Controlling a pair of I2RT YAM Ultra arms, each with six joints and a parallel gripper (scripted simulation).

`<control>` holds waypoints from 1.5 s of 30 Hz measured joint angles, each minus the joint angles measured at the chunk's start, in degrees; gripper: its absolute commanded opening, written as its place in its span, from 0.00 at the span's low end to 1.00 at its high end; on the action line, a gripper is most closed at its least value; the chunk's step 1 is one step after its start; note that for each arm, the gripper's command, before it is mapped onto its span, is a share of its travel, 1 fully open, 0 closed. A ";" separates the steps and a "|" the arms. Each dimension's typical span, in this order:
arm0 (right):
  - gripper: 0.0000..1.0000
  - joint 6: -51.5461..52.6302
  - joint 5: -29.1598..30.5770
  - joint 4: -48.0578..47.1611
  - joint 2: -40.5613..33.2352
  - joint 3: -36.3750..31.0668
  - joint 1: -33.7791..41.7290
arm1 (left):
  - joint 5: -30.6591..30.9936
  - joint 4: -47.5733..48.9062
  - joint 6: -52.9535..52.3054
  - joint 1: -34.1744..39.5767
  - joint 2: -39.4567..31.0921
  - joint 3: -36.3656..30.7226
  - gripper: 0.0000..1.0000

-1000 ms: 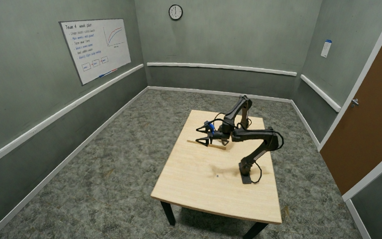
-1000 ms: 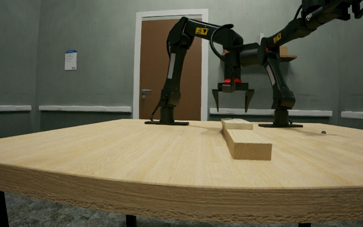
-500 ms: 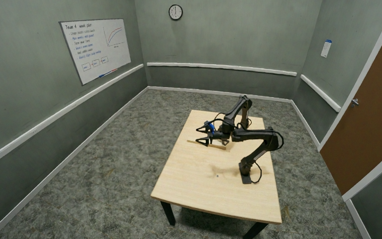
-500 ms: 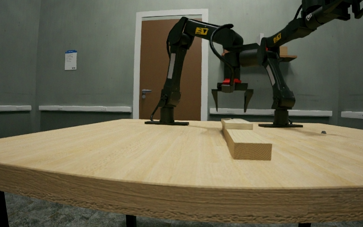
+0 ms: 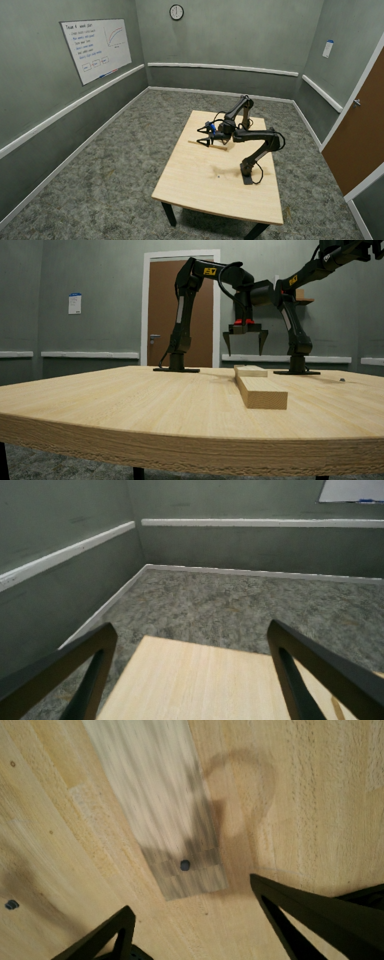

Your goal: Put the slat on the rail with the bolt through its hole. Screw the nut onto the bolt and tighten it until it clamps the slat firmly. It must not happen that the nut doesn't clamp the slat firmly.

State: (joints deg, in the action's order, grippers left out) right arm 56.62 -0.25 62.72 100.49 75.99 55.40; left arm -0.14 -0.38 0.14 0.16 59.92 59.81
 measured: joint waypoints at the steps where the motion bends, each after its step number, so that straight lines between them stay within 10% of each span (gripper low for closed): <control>1: 1.00 -0.70 0.04 -0.76 -0.87 -0.15 -1.11 | 0.00 0.00 0.00 0.00 0.00 0.00 1.00; 45: 1.00 -36.39 1.05 -39.21 -27.61 -9.84 -37.35 | 0.00 0.00 0.00 0.00 0.00 0.00 1.00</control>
State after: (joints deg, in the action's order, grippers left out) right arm 20.23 0.80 23.51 72.88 66.15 18.04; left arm -0.14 -0.38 0.14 0.16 59.92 59.81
